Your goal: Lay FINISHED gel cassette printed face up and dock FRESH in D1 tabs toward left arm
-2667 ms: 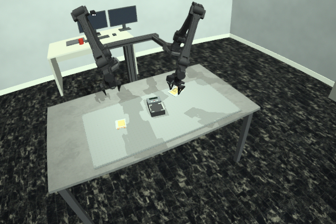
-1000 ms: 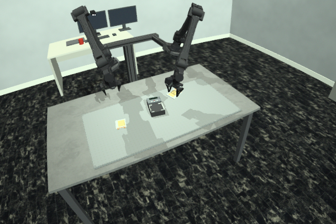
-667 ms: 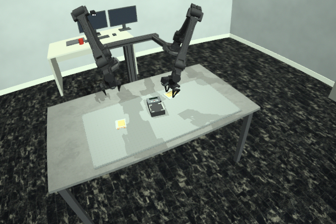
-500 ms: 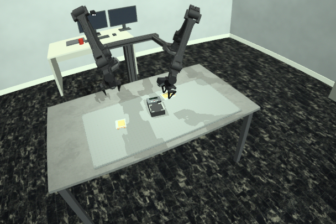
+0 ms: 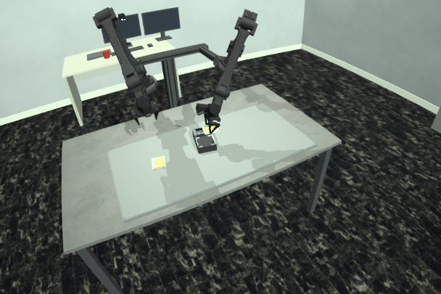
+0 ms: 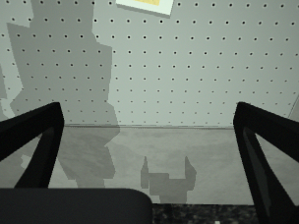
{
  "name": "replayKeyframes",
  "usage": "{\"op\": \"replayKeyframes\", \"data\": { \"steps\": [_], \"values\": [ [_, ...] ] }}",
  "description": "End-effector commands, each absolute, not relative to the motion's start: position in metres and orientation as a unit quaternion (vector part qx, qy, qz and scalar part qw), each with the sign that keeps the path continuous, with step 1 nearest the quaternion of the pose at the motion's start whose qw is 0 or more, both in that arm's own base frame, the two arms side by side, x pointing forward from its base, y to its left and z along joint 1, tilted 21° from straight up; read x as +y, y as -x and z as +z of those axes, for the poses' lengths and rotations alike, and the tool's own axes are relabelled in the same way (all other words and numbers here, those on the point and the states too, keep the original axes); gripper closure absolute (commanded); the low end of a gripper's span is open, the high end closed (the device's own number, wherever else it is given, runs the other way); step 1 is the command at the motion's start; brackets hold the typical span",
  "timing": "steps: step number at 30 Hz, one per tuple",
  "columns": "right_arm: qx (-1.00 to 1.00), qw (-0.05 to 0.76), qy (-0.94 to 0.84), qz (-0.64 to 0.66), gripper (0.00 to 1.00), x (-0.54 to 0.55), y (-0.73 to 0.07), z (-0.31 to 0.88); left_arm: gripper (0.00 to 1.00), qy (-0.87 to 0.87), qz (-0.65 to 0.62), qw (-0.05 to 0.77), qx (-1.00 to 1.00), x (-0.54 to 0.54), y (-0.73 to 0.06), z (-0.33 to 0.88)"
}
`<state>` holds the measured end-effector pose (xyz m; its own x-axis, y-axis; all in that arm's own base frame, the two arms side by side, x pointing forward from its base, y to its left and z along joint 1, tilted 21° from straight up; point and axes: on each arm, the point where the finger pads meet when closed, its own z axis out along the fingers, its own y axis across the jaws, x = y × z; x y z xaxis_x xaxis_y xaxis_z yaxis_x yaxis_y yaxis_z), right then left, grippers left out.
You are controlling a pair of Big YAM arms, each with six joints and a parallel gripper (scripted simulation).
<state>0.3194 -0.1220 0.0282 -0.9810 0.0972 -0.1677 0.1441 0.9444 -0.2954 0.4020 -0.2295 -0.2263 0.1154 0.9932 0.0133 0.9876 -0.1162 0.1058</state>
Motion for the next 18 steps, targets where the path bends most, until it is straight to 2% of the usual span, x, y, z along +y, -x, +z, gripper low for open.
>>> {"op": "replayKeyframes", "data": {
  "steps": [1,18],
  "values": [
    [0.982,0.088,-0.059,-0.157,0.0,-0.12,-0.333,0.039,1.0,-0.771,0.043,0.051,0.633,-0.25,-0.403,-0.239],
    [0.982,0.088,-0.059,-0.157,0.0,-0.12,-0.333,0.039,1.0,-0.769,0.03,0.062,0.635,-0.282,-0.391,-0.271]
  ]
}}
